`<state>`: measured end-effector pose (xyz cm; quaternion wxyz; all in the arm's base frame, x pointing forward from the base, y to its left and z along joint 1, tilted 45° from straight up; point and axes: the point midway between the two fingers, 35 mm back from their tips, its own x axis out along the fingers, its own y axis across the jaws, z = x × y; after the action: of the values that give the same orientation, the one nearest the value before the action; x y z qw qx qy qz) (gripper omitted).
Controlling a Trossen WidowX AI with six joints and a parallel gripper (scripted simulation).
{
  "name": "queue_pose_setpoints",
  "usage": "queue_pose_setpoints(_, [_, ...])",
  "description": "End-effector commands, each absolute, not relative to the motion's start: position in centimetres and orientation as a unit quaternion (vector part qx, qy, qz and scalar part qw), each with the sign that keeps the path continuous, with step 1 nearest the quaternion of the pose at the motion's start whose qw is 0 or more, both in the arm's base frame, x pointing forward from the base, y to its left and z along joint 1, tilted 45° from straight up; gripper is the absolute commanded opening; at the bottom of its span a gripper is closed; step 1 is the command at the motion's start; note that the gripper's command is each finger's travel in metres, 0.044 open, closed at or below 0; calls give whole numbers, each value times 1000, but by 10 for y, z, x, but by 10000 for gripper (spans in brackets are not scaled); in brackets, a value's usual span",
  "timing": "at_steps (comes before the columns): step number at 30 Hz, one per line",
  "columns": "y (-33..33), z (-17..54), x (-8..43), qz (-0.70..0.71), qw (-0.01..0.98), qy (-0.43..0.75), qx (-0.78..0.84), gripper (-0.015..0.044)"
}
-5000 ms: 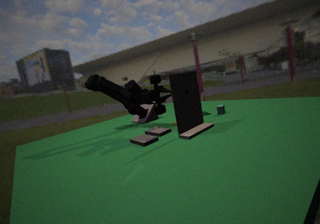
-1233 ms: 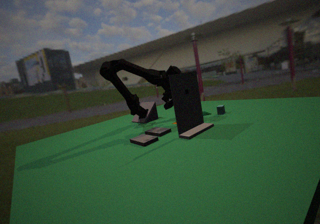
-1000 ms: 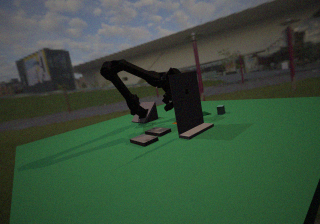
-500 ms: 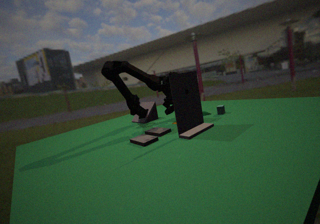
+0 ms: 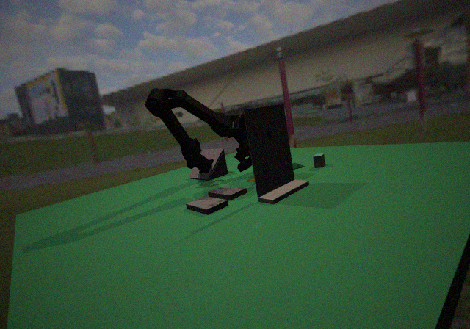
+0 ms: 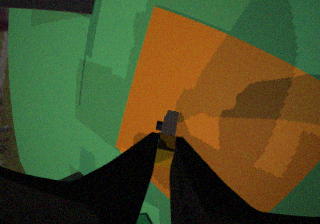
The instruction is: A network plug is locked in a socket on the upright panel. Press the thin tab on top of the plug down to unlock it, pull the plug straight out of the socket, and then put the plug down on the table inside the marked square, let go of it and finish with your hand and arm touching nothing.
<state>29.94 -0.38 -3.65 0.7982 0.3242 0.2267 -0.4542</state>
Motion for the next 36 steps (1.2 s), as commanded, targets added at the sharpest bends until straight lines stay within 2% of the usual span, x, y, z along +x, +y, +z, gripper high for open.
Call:
queue_pose_setpoints(1, [-6,-38,299,-454,798,230,323,0])
queue_pose_setpoints(14, [-7,-38,300,-454,798,227,324,0])
queue_pose_setpoints(20, [-7,-38,300,-454,798,227,324,156])
queue_pose_setpoints(36, [3,-29,293,-454,798,229,324,156])
